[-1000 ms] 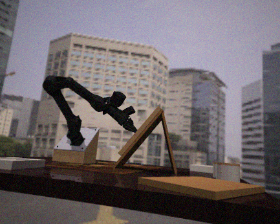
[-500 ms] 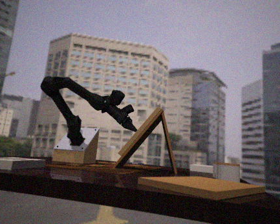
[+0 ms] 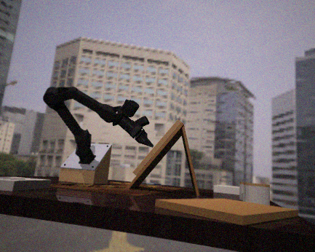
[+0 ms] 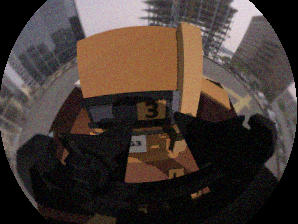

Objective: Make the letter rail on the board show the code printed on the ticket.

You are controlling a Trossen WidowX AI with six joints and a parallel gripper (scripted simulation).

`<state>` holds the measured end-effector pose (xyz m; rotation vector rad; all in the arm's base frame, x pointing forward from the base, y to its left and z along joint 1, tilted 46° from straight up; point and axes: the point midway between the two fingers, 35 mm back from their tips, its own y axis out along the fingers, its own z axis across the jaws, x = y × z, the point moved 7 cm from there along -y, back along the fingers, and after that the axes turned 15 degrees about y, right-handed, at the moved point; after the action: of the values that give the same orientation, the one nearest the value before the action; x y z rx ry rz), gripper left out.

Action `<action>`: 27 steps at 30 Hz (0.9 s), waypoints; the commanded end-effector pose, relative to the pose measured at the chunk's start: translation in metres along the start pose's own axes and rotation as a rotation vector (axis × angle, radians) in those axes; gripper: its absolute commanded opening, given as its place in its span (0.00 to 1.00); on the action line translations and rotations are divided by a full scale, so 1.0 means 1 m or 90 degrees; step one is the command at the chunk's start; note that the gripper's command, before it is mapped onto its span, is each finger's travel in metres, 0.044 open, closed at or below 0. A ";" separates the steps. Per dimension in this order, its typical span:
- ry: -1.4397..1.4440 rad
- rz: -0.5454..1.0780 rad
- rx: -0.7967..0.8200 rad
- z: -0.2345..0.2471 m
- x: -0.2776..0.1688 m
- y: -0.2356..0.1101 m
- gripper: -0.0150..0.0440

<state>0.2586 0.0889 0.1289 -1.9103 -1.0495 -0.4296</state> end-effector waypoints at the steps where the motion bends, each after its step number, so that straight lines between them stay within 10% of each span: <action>1: 0.002 0.001 -0.003 -0.001 -0.001 -0.003 0.75; 6: 0.002 0.002 -0.003 -0.002 -0.001 -0.005 0.75; 17: 0.000 0.000 0.000 -0.001 0.000 -0.003 0.26; 27: 0.000 0.000 0.000 -0.001 0.000 -0.003 0.25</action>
<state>0.2558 0.0887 0.1314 -1.9103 -1.0493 -0.4297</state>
